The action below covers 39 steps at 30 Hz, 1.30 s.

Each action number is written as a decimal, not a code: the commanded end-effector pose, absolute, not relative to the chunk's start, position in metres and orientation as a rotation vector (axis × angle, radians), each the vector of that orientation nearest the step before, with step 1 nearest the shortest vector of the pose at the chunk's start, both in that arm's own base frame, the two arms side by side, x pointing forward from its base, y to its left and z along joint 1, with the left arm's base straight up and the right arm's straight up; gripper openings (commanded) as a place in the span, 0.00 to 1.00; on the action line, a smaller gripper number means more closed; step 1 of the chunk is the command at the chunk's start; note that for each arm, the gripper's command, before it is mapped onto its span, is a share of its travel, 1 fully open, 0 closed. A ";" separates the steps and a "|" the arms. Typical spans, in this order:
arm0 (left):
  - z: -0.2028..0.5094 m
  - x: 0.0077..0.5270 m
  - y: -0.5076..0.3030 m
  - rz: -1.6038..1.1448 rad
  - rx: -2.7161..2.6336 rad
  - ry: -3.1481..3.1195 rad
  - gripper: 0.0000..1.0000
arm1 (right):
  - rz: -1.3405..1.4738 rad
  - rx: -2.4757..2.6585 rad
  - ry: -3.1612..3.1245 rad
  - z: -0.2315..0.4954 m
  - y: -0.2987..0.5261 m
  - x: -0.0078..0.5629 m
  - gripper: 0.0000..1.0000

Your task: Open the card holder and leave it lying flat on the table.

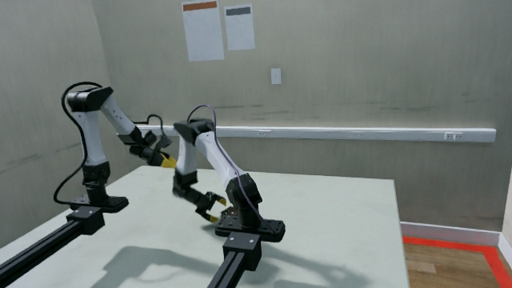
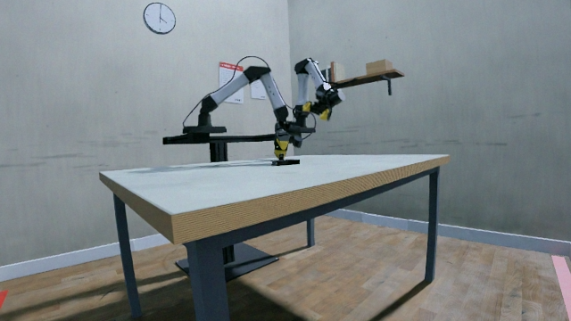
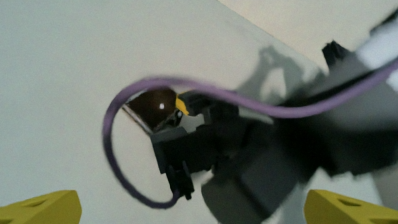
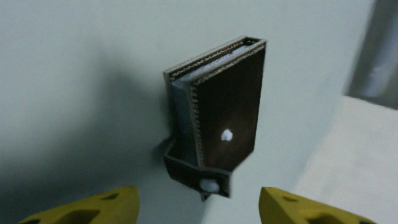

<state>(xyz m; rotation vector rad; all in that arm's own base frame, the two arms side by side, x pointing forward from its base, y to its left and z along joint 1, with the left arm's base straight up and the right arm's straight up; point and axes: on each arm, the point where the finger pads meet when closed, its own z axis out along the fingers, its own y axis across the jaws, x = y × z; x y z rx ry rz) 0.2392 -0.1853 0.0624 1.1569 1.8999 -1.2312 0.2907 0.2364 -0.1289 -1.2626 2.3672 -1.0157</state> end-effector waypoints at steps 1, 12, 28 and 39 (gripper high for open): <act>0.092 0.235 -0.190 -1.124 1.436 1.713 1.00 | -0.621 -1.237 2.506 -0.109 0.247 0.301 0.61; 0.122 0.237 -0.197 -1.014 1.557 1.548 1.00 | -0.100 -1.170 2.572 -0.065 0.222 0.300 0.61; 0.140 0.232 -0.200 -0.969 1.611 1.461 1.00 | 0.222 -1.095 2.476 -0.024 0.196 0.291 0.61; 0.136 0.234 -0.199 -0.967 1.605 1.472 1.00 | 0.110 -0.905 2.550 -0.033 0.188 0.303 0.39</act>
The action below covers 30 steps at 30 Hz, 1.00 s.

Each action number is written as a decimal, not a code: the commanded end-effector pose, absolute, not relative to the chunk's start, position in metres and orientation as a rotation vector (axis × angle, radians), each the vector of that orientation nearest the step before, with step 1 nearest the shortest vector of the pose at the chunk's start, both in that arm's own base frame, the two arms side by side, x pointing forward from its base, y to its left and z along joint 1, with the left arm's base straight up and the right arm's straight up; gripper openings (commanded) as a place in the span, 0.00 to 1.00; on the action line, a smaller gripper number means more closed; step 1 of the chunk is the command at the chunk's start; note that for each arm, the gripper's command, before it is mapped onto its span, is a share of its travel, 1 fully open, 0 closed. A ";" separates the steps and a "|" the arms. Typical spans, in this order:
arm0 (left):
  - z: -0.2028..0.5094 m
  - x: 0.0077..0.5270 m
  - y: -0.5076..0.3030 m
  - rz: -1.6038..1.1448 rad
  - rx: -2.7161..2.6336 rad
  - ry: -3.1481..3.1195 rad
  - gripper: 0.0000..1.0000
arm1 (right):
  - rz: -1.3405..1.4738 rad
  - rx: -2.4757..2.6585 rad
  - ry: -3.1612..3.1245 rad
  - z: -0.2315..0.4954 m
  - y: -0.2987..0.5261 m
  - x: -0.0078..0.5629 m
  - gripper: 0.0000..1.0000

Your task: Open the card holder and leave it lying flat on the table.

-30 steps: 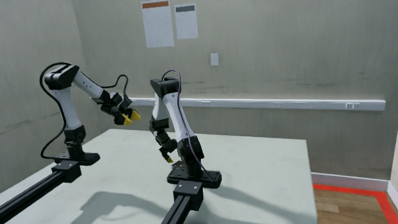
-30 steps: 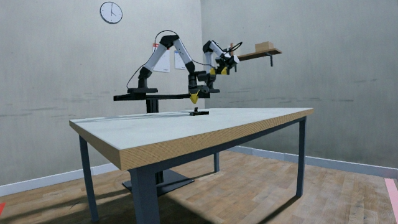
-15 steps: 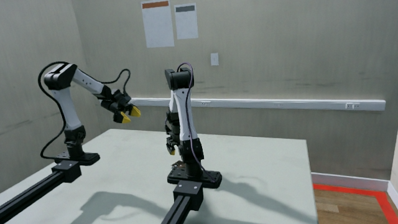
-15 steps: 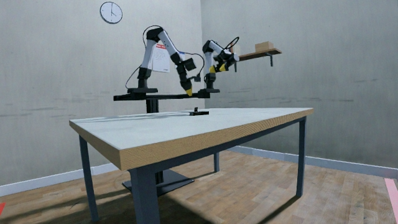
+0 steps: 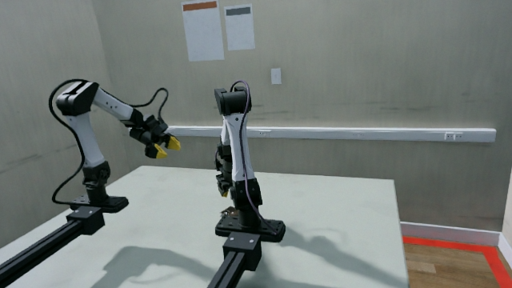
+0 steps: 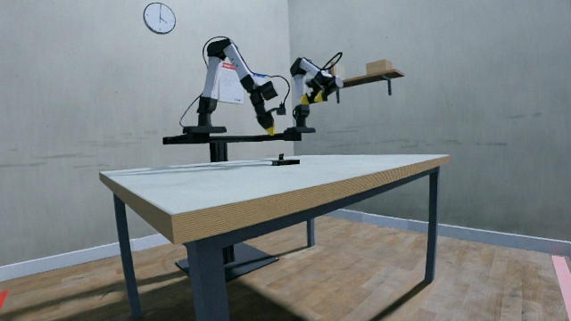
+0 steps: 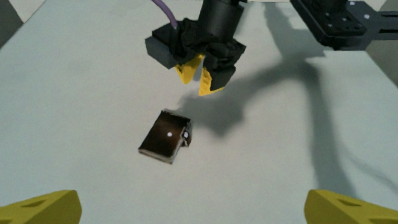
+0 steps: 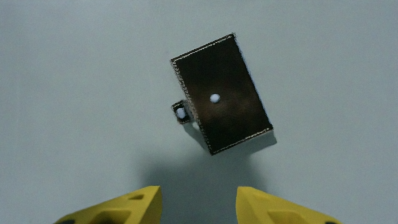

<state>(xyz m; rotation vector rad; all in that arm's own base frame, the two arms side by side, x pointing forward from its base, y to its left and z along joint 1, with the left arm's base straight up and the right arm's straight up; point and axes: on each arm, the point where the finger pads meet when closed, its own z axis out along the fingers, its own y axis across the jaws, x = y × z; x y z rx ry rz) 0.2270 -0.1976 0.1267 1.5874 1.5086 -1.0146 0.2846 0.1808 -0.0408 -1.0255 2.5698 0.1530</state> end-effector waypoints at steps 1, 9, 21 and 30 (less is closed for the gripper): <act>0.131 0.234 -0.198 -0.973 1.598 1.492 1.00 | 0.093 -0.878 2.561 -0.036 0.188 0.304 0.39; 0.107 0.237 -0.190 -0.987 1.562 1.609 1.00 | -0.079 -0.536 2.588 -0.048 0.187 0.320 0.39; 0.090 0.244 -0.182 -0.981 1.509 1.712 1.00 | -0.273 -0.034 2.428 -0.070 0.201 0.329 0.39; 0.071 0.243 -0.177 -1.021 1.460 1.795 1.00 | -0.268 0.303 2.135 -0.080 0.220 0.325 0.39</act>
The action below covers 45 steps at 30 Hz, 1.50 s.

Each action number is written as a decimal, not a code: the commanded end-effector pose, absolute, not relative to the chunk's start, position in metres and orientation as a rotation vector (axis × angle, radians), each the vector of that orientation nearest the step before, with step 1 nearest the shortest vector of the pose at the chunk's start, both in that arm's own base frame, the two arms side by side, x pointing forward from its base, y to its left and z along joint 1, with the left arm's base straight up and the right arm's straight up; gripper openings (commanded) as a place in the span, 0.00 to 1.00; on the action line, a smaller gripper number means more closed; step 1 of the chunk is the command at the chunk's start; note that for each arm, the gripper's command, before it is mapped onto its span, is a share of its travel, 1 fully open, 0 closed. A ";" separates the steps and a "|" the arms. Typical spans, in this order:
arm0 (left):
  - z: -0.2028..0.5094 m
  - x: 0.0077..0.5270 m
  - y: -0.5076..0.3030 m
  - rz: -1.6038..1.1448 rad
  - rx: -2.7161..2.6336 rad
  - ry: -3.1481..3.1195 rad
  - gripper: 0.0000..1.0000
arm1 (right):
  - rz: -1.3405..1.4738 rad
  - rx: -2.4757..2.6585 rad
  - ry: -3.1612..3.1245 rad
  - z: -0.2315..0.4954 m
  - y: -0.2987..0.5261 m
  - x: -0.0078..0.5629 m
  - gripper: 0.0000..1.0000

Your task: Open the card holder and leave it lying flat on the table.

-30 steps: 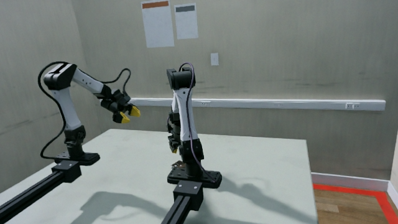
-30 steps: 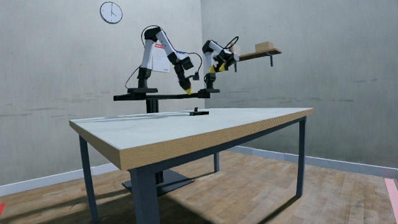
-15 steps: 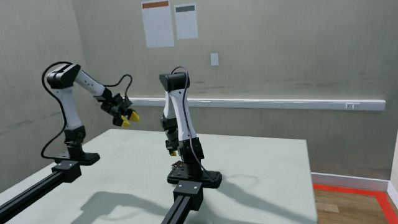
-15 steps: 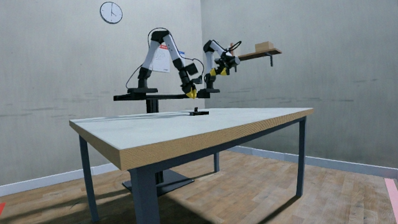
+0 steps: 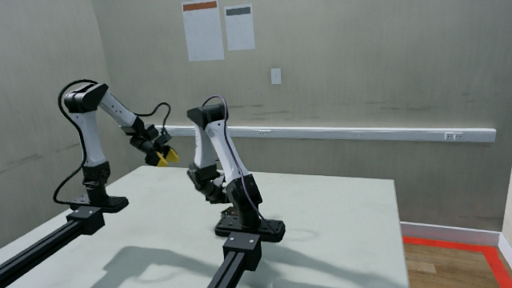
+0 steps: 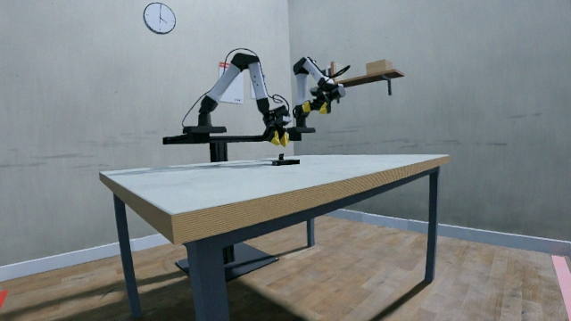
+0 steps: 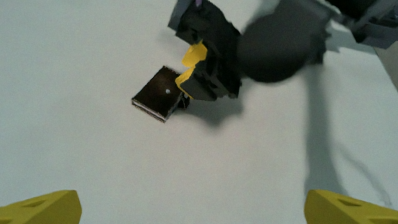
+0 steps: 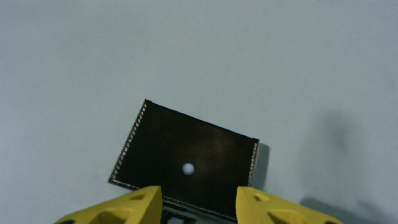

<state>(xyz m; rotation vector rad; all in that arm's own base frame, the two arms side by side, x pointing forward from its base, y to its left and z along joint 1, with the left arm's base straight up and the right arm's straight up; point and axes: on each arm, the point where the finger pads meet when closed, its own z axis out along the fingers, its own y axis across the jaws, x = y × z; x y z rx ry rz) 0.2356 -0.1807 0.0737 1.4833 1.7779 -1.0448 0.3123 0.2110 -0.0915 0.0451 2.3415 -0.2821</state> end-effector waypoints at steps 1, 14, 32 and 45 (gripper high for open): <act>0.070 0.243 -0.177 -1.025 1.457 1.801 1.00 | -0.259 0.330 2.102 -0.081 0.222 0.323 0.39; 0.055 0.236 -0.173 -1.083 1.416 1.858 1.00 | -0.229 0.370 1.968 -0.117 0.226 0.295 0.39; 0.040 0.243 -0.170 -1.151 1.267 1.955 1.00 | -0.248 0.344 1.986 -0.135 0.217 0.308 0.39; 0.029 0.244 -0.167 -1.200 1.156 2.019 1.00 | -0.220 0.354 1.979 -0.126 0.225 0.316 0.21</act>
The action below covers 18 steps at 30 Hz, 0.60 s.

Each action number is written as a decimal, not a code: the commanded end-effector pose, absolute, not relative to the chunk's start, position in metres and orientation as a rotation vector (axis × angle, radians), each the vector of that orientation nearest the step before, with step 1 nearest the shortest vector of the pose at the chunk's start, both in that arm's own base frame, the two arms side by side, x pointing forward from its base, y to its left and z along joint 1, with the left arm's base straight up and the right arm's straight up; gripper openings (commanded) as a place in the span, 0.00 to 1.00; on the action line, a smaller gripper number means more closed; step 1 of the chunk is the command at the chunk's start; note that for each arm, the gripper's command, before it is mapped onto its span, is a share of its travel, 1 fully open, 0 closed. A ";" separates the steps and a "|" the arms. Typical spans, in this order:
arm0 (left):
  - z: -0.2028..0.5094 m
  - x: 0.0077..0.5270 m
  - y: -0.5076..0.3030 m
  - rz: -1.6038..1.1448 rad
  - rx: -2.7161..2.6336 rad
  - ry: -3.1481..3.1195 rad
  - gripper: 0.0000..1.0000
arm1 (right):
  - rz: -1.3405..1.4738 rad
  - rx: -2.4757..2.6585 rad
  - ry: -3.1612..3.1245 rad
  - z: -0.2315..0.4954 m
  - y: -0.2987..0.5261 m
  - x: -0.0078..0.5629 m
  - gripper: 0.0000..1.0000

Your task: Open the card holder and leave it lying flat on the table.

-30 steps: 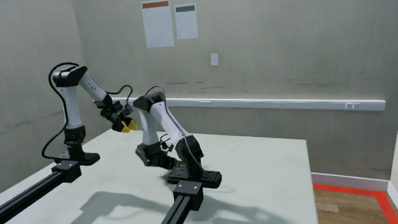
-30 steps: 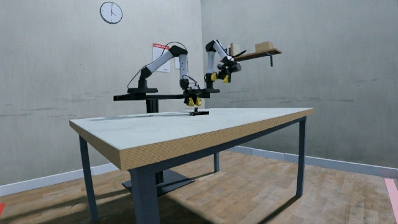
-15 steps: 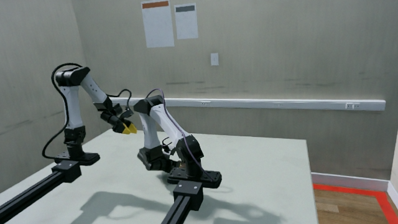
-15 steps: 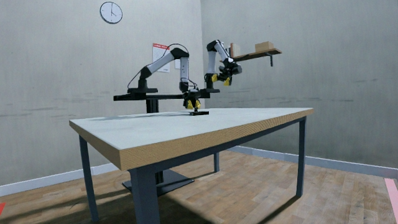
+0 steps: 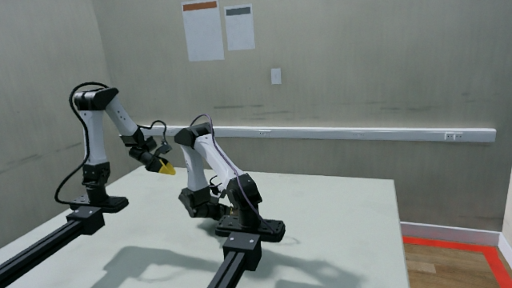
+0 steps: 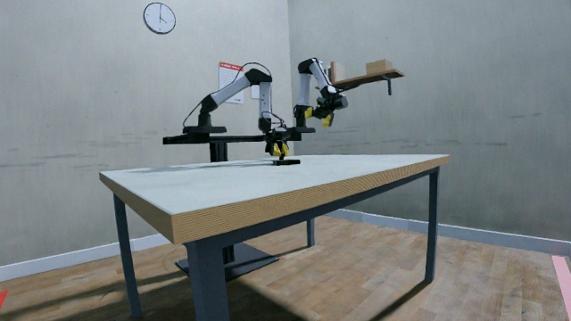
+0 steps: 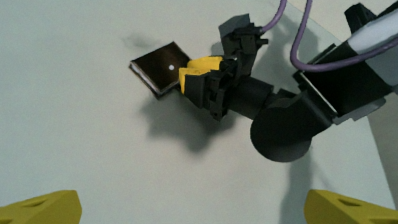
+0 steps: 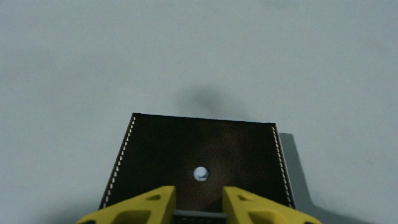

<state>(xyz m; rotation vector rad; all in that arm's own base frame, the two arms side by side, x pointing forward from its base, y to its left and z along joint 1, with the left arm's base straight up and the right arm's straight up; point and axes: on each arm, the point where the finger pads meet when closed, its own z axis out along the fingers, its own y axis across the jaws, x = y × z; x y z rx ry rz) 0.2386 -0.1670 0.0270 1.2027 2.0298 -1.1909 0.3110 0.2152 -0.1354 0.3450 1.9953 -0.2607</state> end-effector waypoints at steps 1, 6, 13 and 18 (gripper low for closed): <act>0.029 0.244 -0.167 -1.203 1.146 2.024 1.00 | -0.218 0.355 1.979 -0.126 0.226 0.316 0.19; 0.029 0.244 -0.165 -1.212 1.103 2.035 1.00 | -0.211 0.364 1.976 -0.124 0.224 0.316 0.00; 0.036 0.250 -0.165 -1.206 1.078 2.018 1.00 | -0.217 0.347 1.985 -0.125 0.224 0.315 0.08; 0.052 0.261 -0.172 -1.217 1.071 1.961 1.00 | -0.221 0.331 1.992 -0.110 0.223 0.322 0.08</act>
